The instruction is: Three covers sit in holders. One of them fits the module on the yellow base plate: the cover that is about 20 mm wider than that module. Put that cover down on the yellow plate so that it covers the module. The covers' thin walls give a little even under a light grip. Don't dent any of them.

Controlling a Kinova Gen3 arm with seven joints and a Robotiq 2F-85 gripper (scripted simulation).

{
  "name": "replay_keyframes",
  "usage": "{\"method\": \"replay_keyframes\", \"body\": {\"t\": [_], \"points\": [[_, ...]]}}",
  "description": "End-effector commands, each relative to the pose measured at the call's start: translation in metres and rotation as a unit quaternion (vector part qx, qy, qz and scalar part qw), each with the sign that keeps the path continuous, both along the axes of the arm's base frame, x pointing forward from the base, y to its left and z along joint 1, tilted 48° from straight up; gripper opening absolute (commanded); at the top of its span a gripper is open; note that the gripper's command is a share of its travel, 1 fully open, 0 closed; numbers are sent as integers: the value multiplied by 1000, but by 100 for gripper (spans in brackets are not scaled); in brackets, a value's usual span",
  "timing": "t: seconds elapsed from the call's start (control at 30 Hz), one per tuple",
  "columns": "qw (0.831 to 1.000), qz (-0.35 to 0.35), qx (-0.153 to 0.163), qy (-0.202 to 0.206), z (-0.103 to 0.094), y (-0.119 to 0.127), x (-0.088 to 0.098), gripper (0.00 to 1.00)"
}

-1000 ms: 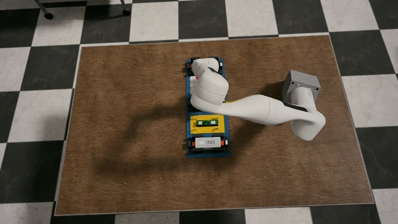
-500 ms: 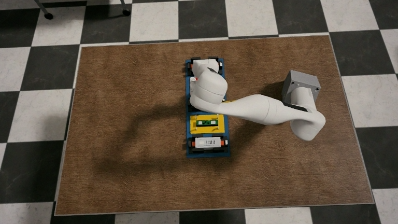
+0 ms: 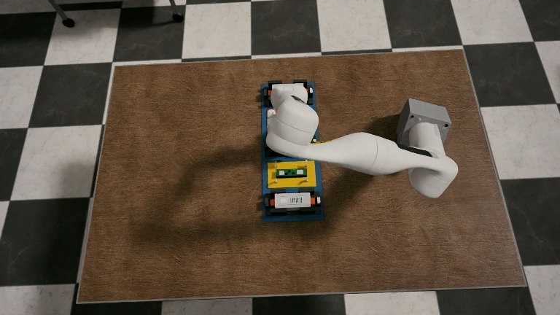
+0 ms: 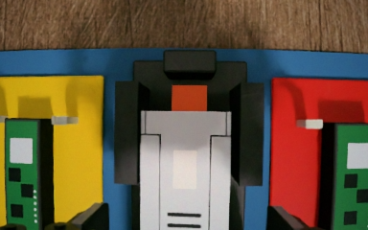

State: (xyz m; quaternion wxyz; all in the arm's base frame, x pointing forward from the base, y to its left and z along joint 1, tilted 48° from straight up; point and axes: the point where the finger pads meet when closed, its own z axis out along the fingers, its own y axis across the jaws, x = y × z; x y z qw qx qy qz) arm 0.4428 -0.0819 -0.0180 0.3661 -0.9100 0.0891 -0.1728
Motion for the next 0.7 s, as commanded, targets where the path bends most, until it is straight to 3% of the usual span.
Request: {"method": "replay_keyframes", "body": {"t": [0.0, 0.67], "points": [[1000, -1, -1, 0, -2, 1, 1, 100], [1000, -1, -1, 0, -11, 9, 6, 100]]}}
